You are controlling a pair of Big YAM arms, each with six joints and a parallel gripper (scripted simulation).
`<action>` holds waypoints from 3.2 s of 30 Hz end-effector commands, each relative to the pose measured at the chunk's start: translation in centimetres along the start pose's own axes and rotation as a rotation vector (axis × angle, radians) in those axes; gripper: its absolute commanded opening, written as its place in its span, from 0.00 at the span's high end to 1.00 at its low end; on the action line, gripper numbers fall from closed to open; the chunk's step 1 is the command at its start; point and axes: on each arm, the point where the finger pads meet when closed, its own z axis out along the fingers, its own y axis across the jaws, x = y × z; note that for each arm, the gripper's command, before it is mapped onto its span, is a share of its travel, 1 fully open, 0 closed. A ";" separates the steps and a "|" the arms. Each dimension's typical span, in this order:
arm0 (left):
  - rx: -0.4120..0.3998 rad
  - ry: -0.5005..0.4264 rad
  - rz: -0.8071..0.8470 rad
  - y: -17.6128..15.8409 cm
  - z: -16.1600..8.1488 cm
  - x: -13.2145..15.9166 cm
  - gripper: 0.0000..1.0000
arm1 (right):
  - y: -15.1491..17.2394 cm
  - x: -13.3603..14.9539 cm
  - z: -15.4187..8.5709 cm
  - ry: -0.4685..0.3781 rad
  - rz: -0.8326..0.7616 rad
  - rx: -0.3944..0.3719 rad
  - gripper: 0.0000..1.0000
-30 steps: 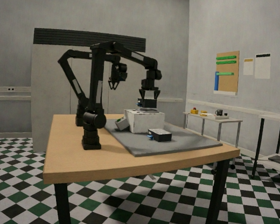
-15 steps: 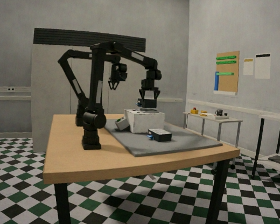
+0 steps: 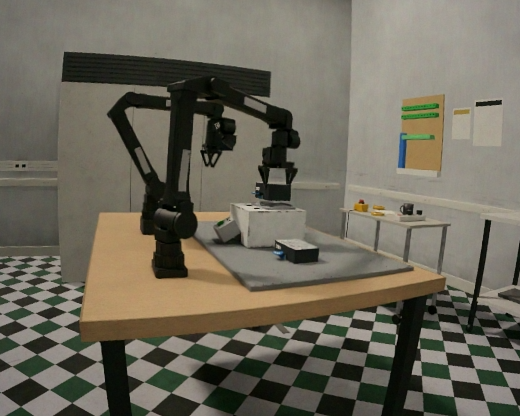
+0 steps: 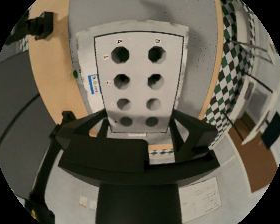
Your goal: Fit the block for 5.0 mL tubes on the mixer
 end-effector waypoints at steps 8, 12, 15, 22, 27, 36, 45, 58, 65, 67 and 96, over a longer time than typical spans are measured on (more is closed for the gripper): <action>-0.011 -0.069 -0.019 0.6 -2.7 -1.2 0.00 | -2.2 -0.7 -8.4 -0.096 0.021 0.159 1.00; -0.012 -0.073 -0.019 0.6 -2.9 -1.3 0.00 | -2.2 -0.7 -8.4 -0.096 0.021 0.159 1.00; -0.012 -0.076 -0.019 0.6 -3.0 -1.4 0.00 | -2.2 -0.7 -8.4 -0.095 0.020 0.158 1.00; -0.013 -0.081 -0.020 0.6 -3.2 -1.5 0.00 | -2.2 -0.7 -8.3 -0.094 0.019 0.158 1.00; -0.013 -0.078 -0.020 0.6 -3.1 -1.4 0.00 | -2.2 -0.7 -8.3 -0.093 0.018 0.157 1.00; -0.007 -0.046 -0.020 0.5 -1.8 -0.7 0.00 | -2.2 -0.7 -8.3 -0.092 0.017 0.156 1.00; -0.002 -0.015 -0.019 0.4 -0.5 -0.1 0.00 | -2.2 -0.8 -8.2 -0.092 0.015 0.155 1.00; -0.004 -0.023 -0.019 0.4 -0.8 -0.2 0.00 | -2.2 -0.8 -8.1 -0.091 0.013 0.154 1.00; -0.009 -0.050 -0.019 0.5 -1.9 -0.9 0.00 | -2.2 -0.8 -8.1 -0.091 0.012 0.153 1.00; -0.011 -0.058 -0.020 0.6 -2.2 -1.0 0.00 | -2.2 -0.8 -8.1 -0.091 0.011 0.153 1.00; -0.014 -0.075 -0.019 0.6 -2.8 -1.4 0.00 | -2.3 -1.0 -7.9 -0.090 0.007 0.153 1.00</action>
